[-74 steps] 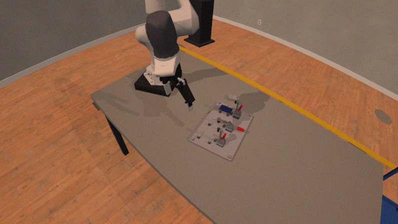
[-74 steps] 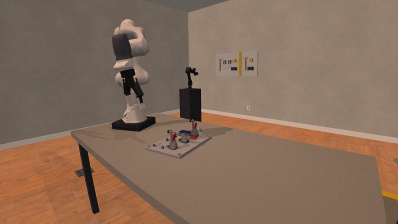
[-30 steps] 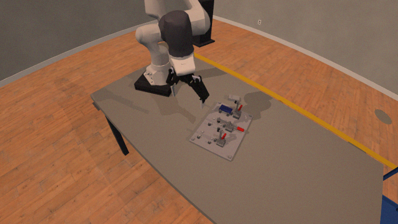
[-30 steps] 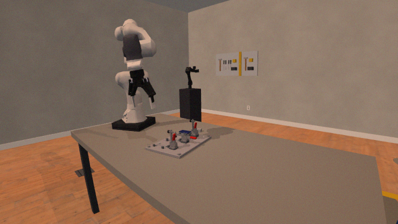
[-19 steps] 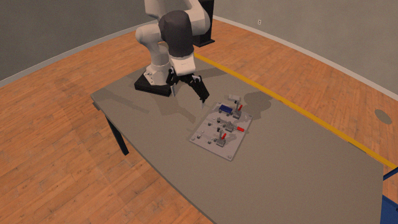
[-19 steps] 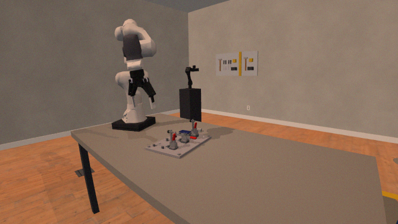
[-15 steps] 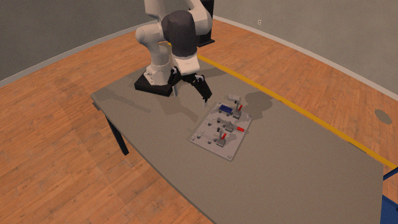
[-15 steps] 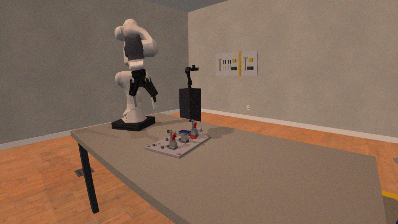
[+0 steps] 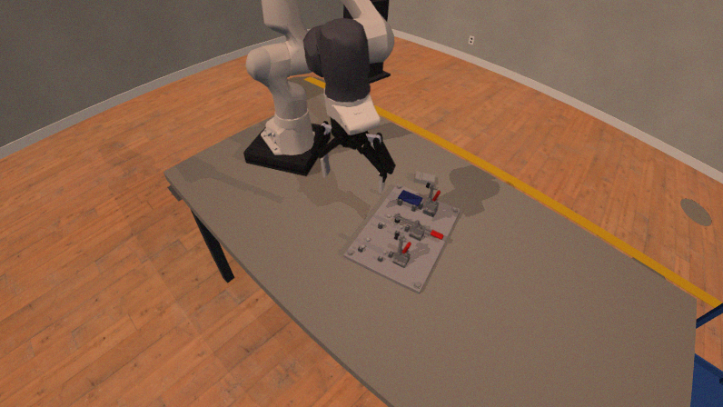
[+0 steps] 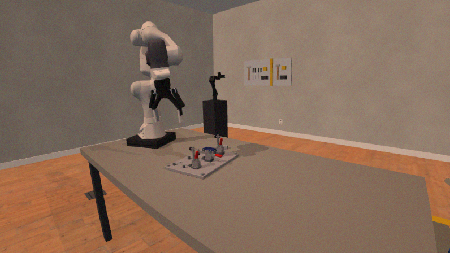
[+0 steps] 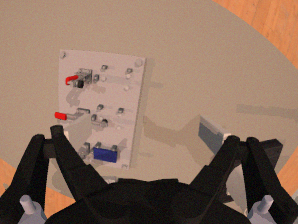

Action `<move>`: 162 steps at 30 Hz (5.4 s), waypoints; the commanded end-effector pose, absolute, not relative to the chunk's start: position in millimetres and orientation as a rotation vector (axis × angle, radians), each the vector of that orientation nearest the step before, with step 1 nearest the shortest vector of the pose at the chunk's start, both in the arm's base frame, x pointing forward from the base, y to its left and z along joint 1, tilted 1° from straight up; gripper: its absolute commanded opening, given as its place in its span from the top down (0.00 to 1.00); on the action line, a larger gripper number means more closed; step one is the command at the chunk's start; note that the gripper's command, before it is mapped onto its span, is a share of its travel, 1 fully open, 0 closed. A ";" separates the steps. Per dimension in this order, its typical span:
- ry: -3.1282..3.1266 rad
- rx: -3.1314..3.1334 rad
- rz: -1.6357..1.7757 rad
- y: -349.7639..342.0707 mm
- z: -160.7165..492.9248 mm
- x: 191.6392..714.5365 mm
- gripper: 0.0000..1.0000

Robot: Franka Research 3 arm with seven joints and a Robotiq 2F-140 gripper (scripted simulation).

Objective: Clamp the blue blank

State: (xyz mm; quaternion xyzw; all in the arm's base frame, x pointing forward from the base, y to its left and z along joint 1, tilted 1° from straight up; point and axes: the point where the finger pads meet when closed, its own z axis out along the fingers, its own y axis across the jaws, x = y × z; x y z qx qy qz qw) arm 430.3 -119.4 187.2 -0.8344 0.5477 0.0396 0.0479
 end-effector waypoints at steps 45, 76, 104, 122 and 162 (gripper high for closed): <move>1.352 -2.754 0.091 -86.9 183.0 443.4 0.00; 0.652 -3.042 0.044 -8.4 175.0 462.0 0.00; -0.214 -3.148 -0.004 87.4 166.3 465.7 0.00; -0.420 -3.137 -0.014 110.5 164.4 463.6 0.00; -0.420 -3.137 -0.014 110.5 164.4 463.6 0.72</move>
